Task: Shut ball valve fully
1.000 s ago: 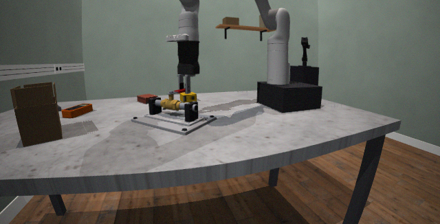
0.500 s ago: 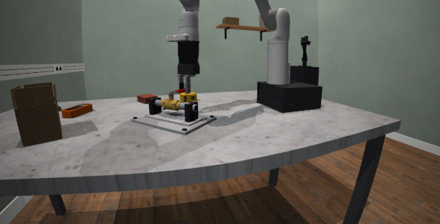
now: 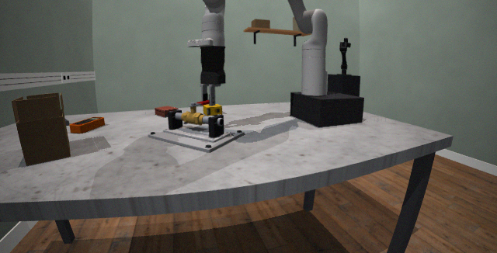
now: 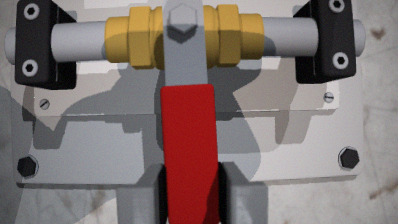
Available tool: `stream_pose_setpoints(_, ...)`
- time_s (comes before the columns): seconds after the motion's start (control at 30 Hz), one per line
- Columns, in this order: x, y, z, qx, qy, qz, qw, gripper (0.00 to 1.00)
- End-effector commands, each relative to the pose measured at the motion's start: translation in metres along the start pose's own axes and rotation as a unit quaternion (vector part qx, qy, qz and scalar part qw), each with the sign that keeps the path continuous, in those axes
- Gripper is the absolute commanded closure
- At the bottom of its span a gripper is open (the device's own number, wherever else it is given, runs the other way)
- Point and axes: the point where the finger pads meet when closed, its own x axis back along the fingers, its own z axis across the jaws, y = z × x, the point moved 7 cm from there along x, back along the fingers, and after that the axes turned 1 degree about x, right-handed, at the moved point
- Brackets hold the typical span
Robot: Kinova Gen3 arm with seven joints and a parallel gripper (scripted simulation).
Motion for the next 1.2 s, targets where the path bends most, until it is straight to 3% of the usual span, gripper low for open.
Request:
stream_pose_setpoints(0.0,-0.0015,-0.0007,-0.0090,-0.013,-0.008,0.000,1.000,1.00)
stream_pose_setpoints(1.17,-0.0014,-0.0011,-0.0139,-0.047,-0.008,-0.001,0.999,1.00)
